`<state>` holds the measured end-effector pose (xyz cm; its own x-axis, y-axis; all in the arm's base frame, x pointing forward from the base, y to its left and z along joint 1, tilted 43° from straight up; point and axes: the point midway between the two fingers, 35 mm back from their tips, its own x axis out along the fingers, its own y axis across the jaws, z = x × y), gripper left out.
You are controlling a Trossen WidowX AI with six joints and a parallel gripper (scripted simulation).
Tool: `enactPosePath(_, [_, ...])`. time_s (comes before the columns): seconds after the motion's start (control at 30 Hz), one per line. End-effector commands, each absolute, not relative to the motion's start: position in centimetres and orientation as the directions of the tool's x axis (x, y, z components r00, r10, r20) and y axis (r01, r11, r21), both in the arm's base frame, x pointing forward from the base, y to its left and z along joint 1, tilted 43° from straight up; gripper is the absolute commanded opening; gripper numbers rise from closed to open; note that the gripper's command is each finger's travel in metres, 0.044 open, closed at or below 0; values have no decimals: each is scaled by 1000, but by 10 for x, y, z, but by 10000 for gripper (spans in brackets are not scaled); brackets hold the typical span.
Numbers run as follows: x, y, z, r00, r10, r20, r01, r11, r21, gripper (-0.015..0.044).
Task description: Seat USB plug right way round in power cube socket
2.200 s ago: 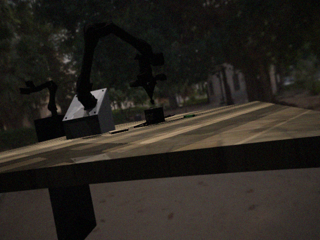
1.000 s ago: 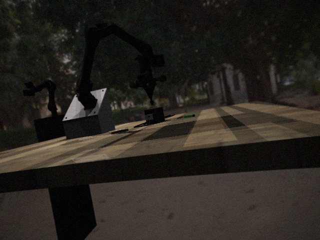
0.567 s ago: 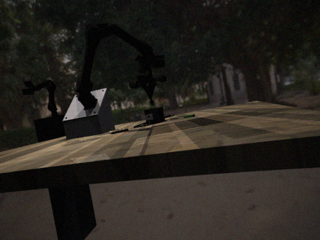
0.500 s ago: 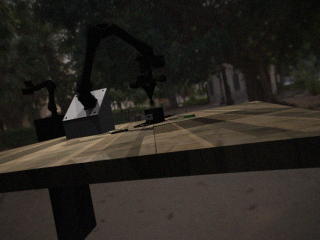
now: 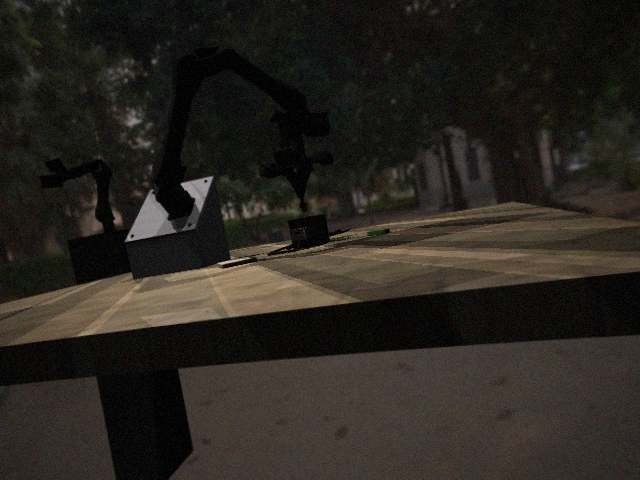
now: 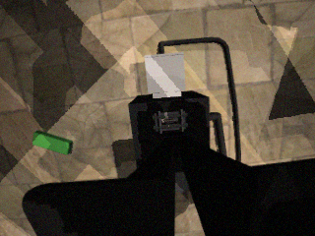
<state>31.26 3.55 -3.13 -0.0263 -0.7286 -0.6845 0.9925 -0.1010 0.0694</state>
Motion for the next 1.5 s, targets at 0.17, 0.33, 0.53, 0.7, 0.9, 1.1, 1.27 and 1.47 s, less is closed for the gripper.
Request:
enactPosePath(0.17, [312,33,-32,-30,-739,-673,992,-105,71,0])
enactPosePath(0.33, [312,32,-32,-31,-743,-669,992,-105,71,0])
enactPosePath(0.53, [312,32,-32,-32,-747,-664,992,-106,71,0])
enactPosePath(0.7, [312,31,-32,-33,-751,-659,992,-106,71,0])
enactPosePath(0.9, [312,30,-33,-34,-756,-654,992,-107,72,0])
enactPosePath(1.1, [311,29,-33,-35,-760,-649,992,-107,72,0])
enactPosePath(1.27, [311,28,-33,-36,-764,-644,992,-107,72,0])
enactPosePath(1.47, [311,28,-33,-36,-764,-644,992,-107,72,0])
